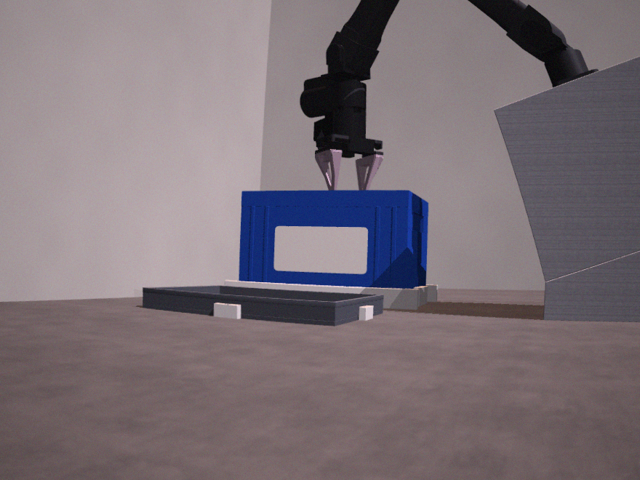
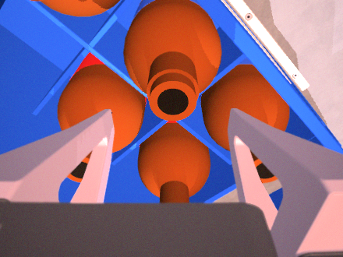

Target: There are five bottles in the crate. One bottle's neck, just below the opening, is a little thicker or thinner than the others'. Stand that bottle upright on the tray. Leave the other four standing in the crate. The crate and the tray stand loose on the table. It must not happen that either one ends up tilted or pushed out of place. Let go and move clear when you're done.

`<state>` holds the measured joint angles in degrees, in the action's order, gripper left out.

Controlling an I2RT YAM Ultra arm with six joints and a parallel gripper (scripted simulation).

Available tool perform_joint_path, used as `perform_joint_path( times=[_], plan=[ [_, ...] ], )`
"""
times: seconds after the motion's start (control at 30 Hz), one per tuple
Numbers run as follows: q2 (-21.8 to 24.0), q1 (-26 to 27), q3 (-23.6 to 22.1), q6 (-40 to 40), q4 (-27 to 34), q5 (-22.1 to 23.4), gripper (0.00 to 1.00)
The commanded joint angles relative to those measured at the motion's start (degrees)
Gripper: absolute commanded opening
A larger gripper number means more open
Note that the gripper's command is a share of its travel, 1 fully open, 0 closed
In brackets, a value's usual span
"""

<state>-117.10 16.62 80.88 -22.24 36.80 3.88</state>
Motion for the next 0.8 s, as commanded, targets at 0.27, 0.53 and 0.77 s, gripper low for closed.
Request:
perform_joint_path(
  times=[0.27,0.53,0.77],
  plan=[
    [-0.16,-0.32,1.76,-0.22,0.59,-0.53,0.61],
    [-0.09,-0.30,1.74,-0.20,0.54,-0.53,0.61],
    [0.83,0.02,1.26,0.00,-0.11,-0.50,0.61]
  ],
)
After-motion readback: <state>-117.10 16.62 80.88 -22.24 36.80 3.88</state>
